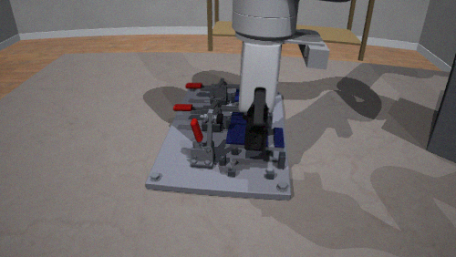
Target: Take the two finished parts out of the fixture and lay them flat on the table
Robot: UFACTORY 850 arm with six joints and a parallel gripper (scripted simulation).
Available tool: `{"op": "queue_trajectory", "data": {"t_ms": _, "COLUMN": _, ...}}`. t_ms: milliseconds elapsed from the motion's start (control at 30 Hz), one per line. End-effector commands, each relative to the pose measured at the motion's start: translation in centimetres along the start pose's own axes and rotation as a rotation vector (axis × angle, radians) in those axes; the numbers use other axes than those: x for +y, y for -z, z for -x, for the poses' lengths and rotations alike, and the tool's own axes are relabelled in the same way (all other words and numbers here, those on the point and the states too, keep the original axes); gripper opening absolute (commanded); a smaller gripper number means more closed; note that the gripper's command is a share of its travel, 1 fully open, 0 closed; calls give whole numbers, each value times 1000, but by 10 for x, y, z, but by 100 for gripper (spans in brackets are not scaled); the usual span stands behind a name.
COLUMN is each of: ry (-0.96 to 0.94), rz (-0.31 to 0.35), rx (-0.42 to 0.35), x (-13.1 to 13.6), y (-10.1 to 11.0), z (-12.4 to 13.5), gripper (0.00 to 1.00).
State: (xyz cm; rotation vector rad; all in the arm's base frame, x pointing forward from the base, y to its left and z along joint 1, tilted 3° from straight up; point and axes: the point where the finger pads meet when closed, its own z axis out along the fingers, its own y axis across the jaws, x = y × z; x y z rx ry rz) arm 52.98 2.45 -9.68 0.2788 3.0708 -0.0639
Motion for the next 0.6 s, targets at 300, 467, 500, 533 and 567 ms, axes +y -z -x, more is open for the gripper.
{"op": "queue_trajectory", "data": {"t_ms": 300, "ry": 0, "rz": 1, "rx": 12, "x": 0, "y": 21, "z": -3, "gripper": 0}}
{"op": "queue_trajectory", "data": {"t_ms": 467, "ry": 0, "rz": 1, "rx": 12, "x": 0, "y": 23, "z": -4, "gripper": 0}}
{"op": "queue_trajectory", "data": {"t_ms": 500, "ry": 0, "rz": 1, "rx": 12, "x": 0, "y": 23, "z": -4, "gripper": 0}}
{"op": "queue_trajectory", "data": {"t_ms": 533, "ry": 0, "rz": 1, "rx": 12, "x": 0, "y": 23, "z": -4, "gripper": 0}}
{"op": "queue_trajectory", "data": {"t_ms": 567, "ry": 0, "rz": 1, "rx": 12, "x": 0, "y": 23, "z": -4, "gripper": 0}}
